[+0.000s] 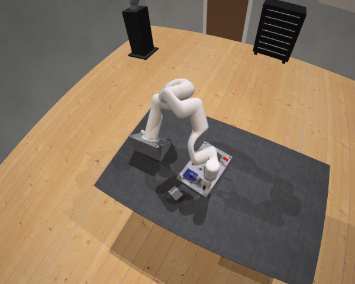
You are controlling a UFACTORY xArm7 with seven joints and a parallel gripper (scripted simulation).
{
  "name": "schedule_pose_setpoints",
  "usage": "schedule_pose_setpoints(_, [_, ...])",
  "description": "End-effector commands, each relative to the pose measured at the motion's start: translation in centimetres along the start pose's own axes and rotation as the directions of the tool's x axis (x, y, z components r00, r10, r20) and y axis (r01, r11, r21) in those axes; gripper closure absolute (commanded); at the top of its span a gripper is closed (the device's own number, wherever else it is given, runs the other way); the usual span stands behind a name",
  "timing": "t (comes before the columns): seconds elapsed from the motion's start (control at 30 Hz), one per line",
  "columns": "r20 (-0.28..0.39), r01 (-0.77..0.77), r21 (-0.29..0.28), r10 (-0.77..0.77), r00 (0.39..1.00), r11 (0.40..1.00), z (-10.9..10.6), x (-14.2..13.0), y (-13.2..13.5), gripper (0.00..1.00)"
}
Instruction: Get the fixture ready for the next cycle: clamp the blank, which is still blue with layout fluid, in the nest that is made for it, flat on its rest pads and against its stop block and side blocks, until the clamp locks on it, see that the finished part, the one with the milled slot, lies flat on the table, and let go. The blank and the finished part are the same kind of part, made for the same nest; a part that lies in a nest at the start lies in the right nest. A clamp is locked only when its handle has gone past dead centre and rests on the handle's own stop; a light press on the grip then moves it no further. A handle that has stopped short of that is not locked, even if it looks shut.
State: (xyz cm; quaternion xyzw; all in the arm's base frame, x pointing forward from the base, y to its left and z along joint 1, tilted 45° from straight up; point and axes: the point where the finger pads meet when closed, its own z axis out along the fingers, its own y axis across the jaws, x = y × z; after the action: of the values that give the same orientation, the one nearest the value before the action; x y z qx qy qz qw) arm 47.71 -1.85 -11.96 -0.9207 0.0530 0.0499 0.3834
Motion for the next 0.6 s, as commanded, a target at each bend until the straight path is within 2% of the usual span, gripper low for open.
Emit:
schedule_pose_setpoints(0.0, [-0.005,-0.001,-0.003,0.001,1.000,1.000,-0.25,0.15,0.12,1.00])
schedule_pose_setpoints(0.57, [-0.005,-0.001,-0.003,0.001,1.000,1.000,0.00,0.27,0.12,1.00])
